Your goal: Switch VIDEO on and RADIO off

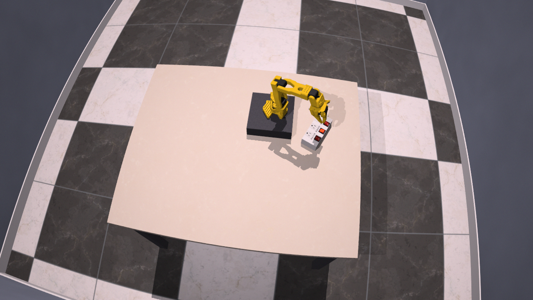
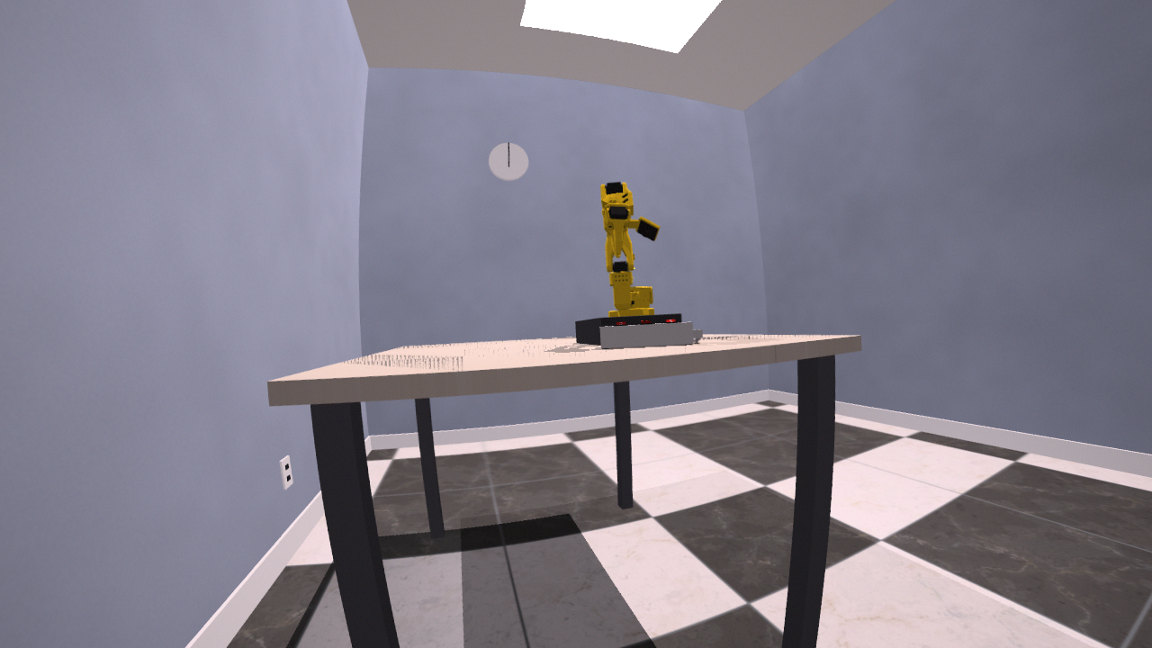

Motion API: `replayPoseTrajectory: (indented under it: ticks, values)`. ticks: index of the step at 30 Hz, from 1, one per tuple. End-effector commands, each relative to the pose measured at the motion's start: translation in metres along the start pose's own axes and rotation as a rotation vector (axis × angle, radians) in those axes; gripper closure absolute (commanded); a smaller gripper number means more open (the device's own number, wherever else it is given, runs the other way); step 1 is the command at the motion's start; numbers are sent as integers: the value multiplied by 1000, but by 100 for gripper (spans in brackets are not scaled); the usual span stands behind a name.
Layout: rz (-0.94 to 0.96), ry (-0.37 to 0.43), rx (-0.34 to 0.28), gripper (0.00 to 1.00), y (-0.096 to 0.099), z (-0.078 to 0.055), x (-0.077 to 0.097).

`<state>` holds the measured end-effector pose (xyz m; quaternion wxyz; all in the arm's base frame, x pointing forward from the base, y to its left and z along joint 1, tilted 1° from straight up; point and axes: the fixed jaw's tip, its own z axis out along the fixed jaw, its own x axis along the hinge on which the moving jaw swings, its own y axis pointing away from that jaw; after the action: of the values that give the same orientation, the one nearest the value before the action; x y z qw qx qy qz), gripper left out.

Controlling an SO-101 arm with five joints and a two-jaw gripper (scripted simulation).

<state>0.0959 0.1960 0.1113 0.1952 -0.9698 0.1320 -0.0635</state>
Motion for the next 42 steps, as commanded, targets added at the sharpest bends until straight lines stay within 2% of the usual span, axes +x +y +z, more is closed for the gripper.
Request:
replayPoseTrajectory:
  ticks: [1,7,9,24,42]
  values:
    - [-204,-38,-47,100,11,-2,-14]
    - [-471,-92,-107,100,24,-5,-29]
    - [-471,-92,-107,100,24,-5,-29]
    - [-969,-212,-201,100,51,-11,-52]
    - [-1203,-278,-238,100,64,-15,-60]
